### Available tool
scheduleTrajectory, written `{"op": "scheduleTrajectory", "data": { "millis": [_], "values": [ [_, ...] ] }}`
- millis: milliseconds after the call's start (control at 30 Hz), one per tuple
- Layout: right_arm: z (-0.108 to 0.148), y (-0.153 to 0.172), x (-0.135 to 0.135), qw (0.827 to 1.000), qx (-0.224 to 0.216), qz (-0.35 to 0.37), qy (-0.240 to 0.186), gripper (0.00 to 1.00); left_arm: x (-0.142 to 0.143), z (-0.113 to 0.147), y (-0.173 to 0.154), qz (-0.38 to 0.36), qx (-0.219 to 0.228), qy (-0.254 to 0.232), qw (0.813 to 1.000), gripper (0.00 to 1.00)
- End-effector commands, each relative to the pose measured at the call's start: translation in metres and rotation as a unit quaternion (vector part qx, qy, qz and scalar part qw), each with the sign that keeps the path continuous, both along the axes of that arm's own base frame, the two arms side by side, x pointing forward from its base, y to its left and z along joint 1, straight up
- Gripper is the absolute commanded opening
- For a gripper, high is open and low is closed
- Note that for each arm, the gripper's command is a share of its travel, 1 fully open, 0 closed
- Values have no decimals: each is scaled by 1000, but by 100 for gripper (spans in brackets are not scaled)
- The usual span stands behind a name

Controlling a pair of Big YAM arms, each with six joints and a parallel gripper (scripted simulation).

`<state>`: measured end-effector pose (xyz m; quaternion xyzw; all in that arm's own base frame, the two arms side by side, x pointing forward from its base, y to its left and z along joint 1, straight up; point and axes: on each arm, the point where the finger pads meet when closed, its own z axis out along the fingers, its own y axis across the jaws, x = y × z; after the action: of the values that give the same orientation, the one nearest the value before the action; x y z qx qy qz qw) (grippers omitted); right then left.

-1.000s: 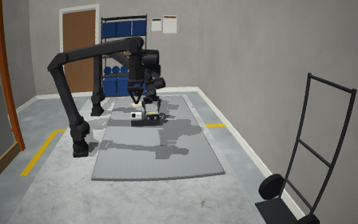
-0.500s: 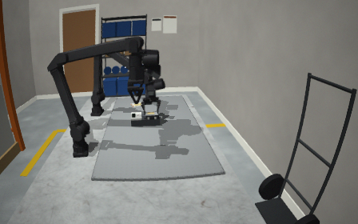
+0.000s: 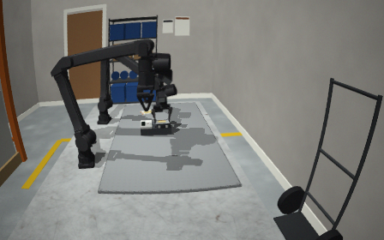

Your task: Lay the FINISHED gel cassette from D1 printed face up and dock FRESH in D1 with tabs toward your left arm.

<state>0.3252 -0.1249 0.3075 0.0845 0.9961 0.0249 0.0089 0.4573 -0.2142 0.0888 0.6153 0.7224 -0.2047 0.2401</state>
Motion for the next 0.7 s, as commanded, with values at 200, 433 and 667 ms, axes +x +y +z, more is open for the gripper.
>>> {"op": "scheduleTrajectory", "data": {
  "millis": [200, 433, 667],
  "values": [
    [18, -5, 10, 1000, -2, 3, -9, 100, 1, -7, -7, -2, 1, 3, 1000, 0],
    [18, -5, 10, 1000, -2, 3, -9, 100, 1, -7, -7, -2, 1, 3, 1000, 0],
    [18, -5, 10, 1000, -2, 3, -9, 100, 1, -7, -7, -2, 1, 3, 1000, 0]
  ]
}}
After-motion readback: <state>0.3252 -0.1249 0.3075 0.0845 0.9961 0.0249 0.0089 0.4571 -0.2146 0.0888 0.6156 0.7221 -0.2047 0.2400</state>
